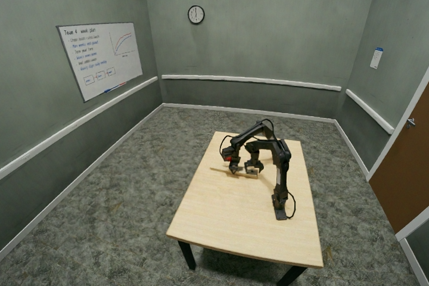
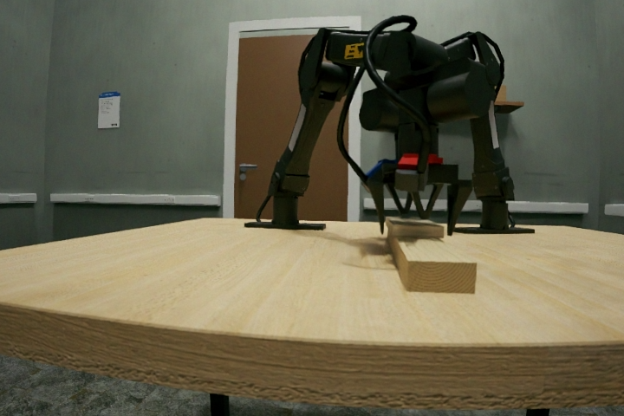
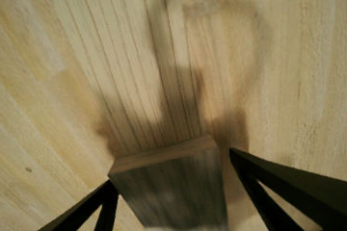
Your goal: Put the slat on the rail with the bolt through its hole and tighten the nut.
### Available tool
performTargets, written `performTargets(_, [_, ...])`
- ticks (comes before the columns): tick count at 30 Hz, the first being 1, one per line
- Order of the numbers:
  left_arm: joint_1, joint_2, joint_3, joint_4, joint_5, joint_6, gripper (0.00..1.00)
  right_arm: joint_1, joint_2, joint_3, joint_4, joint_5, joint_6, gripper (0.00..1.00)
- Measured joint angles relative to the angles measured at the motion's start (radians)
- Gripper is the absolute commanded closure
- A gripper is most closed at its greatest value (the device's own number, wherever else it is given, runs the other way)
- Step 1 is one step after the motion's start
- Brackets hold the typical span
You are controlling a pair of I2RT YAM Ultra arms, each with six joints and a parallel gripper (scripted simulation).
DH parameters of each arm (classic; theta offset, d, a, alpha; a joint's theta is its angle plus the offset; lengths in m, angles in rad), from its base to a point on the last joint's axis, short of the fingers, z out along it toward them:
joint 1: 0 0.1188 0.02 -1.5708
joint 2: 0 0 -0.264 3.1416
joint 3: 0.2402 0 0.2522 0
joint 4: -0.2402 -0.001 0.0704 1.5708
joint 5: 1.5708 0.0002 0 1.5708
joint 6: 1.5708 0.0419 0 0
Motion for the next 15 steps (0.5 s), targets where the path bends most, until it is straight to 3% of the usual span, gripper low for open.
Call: performTargets(15, [0.000,0.000,0.000,0.000,0.000,0.000,0.00,0.000,0.000,0.042,-0.049,0.000,0.000,0.00])
